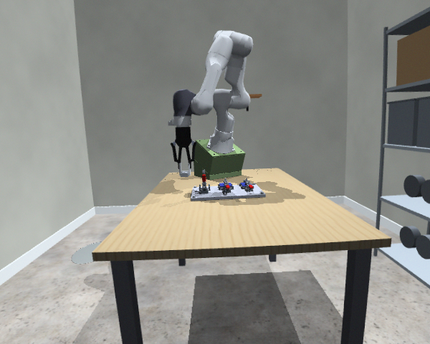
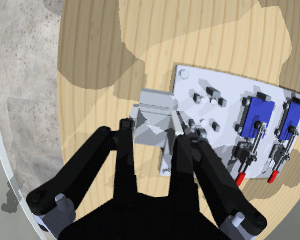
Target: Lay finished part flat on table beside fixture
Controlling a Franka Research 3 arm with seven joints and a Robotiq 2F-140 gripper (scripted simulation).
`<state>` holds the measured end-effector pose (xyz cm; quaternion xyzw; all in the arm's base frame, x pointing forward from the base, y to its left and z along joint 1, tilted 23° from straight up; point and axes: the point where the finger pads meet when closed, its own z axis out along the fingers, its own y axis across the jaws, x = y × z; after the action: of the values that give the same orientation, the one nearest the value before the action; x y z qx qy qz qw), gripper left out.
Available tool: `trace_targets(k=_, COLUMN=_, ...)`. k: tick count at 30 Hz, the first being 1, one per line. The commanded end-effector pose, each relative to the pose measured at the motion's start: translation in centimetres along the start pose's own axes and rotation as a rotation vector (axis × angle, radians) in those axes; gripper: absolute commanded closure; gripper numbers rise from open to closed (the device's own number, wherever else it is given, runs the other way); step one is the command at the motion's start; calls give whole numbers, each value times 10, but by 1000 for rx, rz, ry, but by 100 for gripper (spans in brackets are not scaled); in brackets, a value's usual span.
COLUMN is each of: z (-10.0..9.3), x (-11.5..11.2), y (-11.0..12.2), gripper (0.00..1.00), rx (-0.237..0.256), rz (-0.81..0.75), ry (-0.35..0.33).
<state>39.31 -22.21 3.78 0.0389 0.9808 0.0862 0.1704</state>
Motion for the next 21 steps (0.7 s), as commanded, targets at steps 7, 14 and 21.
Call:
trace_targets(k=7, z=0, x=-1, y=-9, gripper=100, rx=-14, rz=-40, ry=-7)
trace_targets(k=14, z=1, x=-1, y=-15, gripper=100, rx=-14, rz=-40, ry=-7)
trace_targets(k=21, z=1, x=-1, y=-17, gripper=100, rx=-14, rz=-40, ry=-7)
